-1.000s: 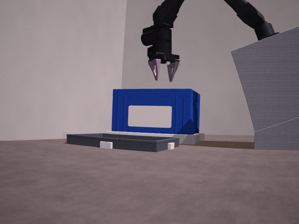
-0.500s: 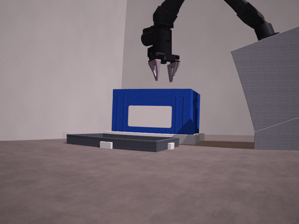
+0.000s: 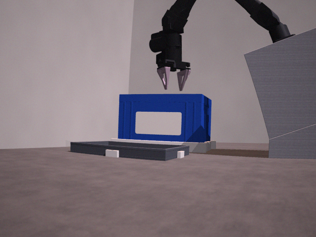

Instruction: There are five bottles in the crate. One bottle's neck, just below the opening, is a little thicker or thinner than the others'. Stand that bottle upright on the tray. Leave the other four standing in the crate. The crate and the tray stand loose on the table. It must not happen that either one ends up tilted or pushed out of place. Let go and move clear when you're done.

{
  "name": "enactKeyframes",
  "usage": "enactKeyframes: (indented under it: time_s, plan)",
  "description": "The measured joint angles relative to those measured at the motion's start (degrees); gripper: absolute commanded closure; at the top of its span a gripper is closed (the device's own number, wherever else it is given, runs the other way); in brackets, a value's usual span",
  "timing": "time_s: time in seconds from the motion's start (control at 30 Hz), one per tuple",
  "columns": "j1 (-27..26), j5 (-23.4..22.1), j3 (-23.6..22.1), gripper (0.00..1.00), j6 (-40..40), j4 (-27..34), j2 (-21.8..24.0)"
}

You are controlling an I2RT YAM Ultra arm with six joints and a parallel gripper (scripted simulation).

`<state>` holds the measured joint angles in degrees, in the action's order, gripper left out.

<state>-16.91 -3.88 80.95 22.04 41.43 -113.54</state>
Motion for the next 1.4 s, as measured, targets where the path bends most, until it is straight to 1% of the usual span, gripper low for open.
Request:
enactKeyframes:
  time_s: [0.43, 0.9, 1.4]
  plan:
    - [0.2, 0.0, -0.7, 0.39, 0.0, -2.6, -2.4]
    - [0.2, 0.0, -0.6, 0.39, 0.1, -4.3, -3.1]
    - [0.2, 0.0, -0.6, 0.39, 0.1, -4.7, -3.3]
